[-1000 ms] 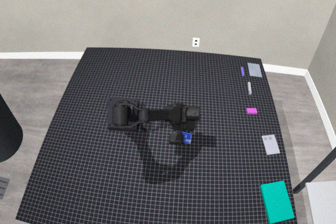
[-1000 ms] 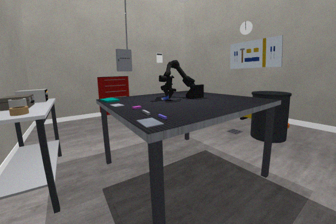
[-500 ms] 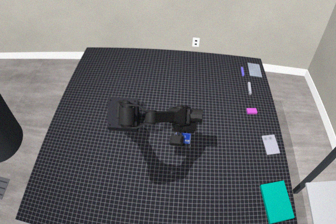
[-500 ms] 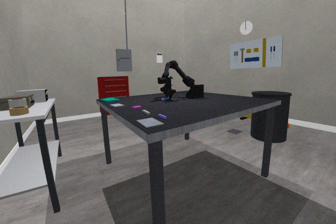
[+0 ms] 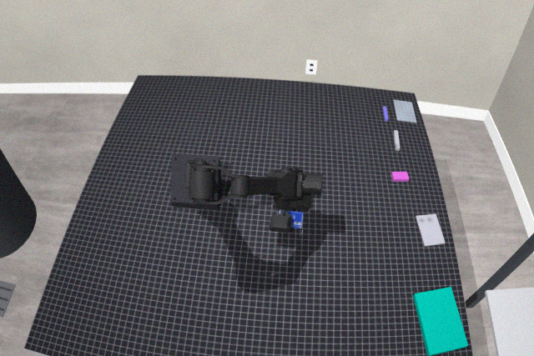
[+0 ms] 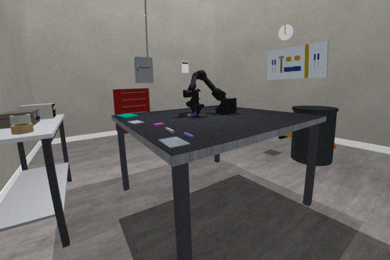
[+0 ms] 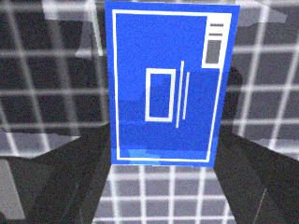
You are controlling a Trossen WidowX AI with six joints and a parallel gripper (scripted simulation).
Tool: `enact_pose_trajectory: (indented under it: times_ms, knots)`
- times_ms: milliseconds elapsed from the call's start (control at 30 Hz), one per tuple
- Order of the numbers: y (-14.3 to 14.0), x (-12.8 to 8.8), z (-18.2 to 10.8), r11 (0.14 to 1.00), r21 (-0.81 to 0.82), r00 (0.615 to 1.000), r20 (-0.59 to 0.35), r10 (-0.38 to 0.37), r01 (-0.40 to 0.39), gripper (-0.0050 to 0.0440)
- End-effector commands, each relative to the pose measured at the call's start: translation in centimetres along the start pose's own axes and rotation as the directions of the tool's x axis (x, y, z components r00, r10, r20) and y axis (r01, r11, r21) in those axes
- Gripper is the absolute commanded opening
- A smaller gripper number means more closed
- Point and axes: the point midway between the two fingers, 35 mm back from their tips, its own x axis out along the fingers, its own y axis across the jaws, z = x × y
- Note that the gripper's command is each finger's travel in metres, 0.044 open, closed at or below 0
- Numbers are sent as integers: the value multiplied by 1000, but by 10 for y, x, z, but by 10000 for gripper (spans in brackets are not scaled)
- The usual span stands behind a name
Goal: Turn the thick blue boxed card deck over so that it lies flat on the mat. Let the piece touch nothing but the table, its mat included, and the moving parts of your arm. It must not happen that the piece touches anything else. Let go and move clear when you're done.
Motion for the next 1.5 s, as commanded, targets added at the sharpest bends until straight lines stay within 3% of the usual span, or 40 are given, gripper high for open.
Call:
enact_pose_trajectory:
  times_ms: [0, 433, 467, 1467]
  knots:
    - [-1, -1, 2, 1000, 8, 1000, 3, 4, -4, 261]
    - [-1, -1, 2, 1000, 8, 1000, 3, 4, -4, 261]
    - [-1, -1, 2, 1000, 8, 1000, 3, 4, -4, 440]
    - [-1, -1, 3, 1000, 10, 1000, 5, 4, -4, 440]
